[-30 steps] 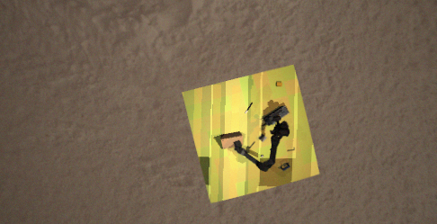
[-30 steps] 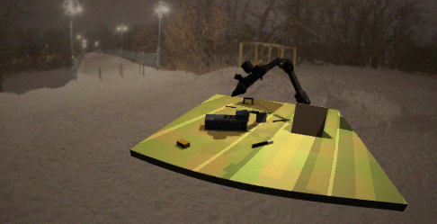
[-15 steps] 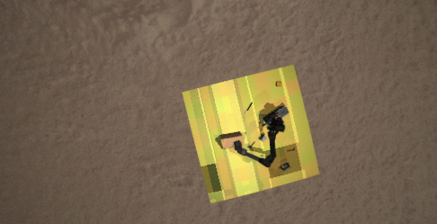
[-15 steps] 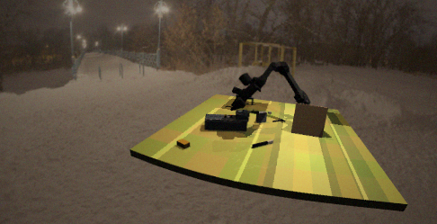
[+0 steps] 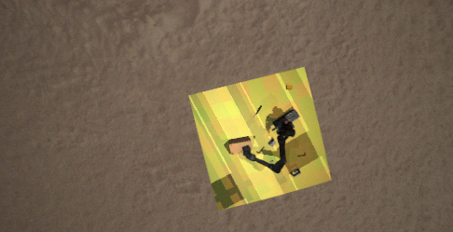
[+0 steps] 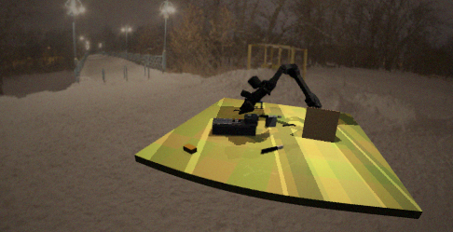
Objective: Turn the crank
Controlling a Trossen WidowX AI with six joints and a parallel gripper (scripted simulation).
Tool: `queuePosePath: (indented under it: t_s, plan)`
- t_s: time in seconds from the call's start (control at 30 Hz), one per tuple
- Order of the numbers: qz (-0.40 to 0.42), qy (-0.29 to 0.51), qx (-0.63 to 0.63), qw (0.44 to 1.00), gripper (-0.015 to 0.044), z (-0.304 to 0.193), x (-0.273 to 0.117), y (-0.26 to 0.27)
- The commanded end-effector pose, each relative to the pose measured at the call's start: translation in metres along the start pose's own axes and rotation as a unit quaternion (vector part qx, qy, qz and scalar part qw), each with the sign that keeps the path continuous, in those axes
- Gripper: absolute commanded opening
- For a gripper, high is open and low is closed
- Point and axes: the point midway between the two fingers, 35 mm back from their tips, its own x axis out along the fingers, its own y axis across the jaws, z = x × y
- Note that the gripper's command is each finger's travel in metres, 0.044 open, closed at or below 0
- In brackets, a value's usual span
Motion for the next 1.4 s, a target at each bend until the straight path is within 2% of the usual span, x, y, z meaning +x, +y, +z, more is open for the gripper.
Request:
queuePosePath:
  t_s: [0.0,0.23,0.33,1.1,1.37]
  plan:
    - [0.003,-0.001,-0.002,1.000,0.0440,0.001,-0.001,0.001]
    - [0.002,0.000,0.002,1.000,0.0440,0.041,-0.042,0.000]
    - [0.001,0.000,0.000,1.000,0.0440,0.045,-0.047,0.000]
    - [0.038,-0.006,-0.031,0.999,0.0440,-0.049,-0.138,0.011]
    - [0.039,-0.006,-0.032,0.999,0.0440,-0.061,-0.131,0.012]
